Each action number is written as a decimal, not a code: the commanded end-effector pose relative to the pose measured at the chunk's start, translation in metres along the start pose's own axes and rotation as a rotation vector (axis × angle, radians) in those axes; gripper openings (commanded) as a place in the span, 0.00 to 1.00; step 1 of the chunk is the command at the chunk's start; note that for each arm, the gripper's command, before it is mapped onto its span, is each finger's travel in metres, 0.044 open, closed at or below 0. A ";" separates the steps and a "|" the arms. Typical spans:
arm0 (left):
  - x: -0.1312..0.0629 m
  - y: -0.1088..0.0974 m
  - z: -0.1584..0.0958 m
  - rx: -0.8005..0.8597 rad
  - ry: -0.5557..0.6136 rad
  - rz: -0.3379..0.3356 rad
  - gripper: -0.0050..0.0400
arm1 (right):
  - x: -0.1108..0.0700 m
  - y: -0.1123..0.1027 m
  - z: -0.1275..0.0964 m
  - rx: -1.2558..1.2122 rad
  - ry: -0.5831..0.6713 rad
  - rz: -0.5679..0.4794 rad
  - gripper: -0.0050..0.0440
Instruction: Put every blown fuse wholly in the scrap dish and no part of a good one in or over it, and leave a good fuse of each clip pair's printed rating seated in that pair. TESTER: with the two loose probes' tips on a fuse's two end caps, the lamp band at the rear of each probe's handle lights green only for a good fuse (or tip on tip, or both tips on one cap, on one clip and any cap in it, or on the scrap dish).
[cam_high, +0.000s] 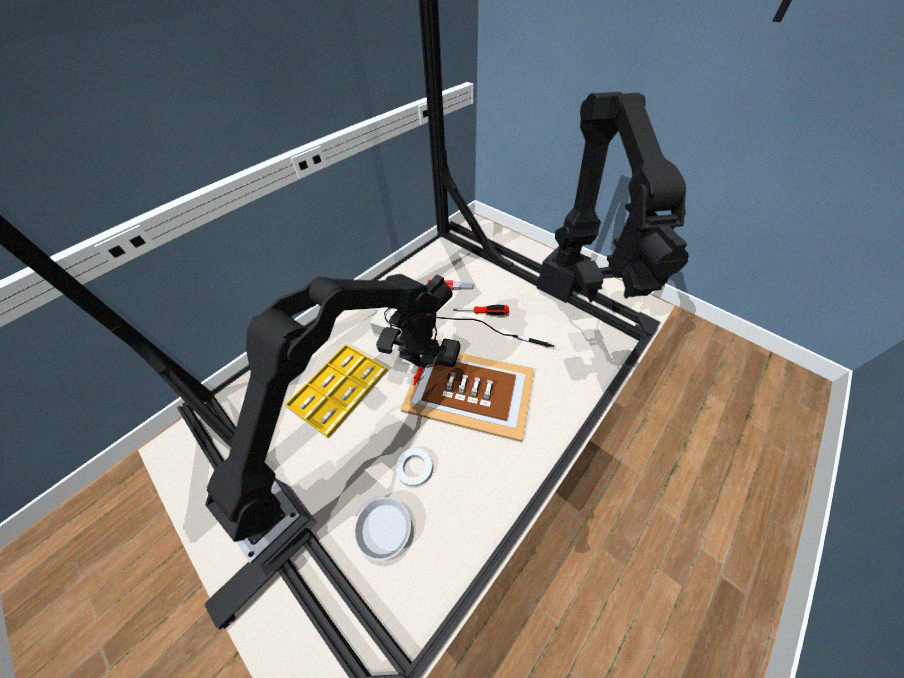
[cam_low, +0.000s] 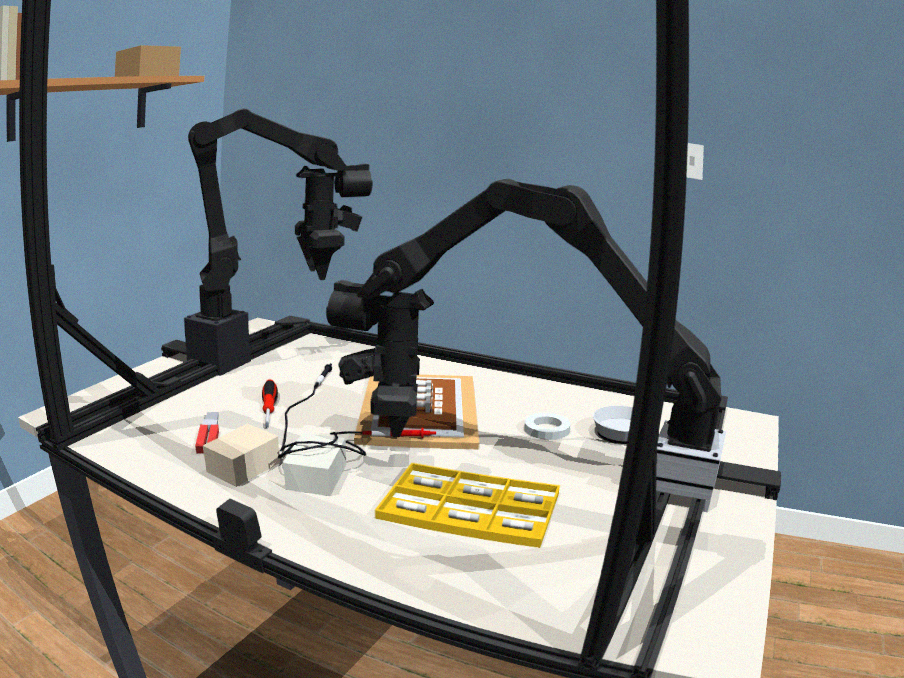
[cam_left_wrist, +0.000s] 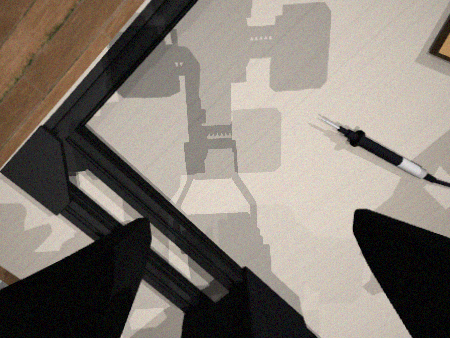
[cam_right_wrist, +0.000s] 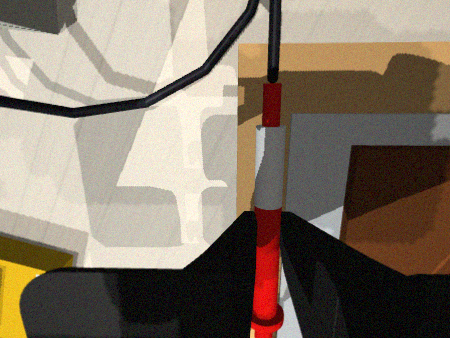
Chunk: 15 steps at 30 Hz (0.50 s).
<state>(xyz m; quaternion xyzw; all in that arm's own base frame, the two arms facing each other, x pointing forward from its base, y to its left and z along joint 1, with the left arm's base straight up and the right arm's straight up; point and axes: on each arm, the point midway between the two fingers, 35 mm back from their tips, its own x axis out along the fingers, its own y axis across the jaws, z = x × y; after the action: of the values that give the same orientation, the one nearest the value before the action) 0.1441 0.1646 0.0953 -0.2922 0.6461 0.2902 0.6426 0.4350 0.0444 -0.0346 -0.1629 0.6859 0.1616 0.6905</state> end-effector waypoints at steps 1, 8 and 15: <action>-0.006 0.001 0.003 -0.006 -0.022 0.001 1.00 | 0.000 0.000 -0.001 -0.001 0.001 0.003 0.00; -0.006 0.001 0.003 -0.006 -0.022 0.001 1.00 | -0.011 -0.002 0.004 -0.001 -0.021 -0.006 0.00; -0.006 0.001 0.003 -0.006 -0.022 0.001 1.00 | -0.021 -0.004 0.008 -0.001 -0.043 -0.014 0.00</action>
<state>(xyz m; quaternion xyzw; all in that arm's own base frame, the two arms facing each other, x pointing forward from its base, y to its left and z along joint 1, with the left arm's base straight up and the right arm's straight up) 0.1441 0.1646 0.0953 -0.2922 0.6461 0.2902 0.6426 0.4332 0.0442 -0.0343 -0.1625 0.6888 0.1620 0.6876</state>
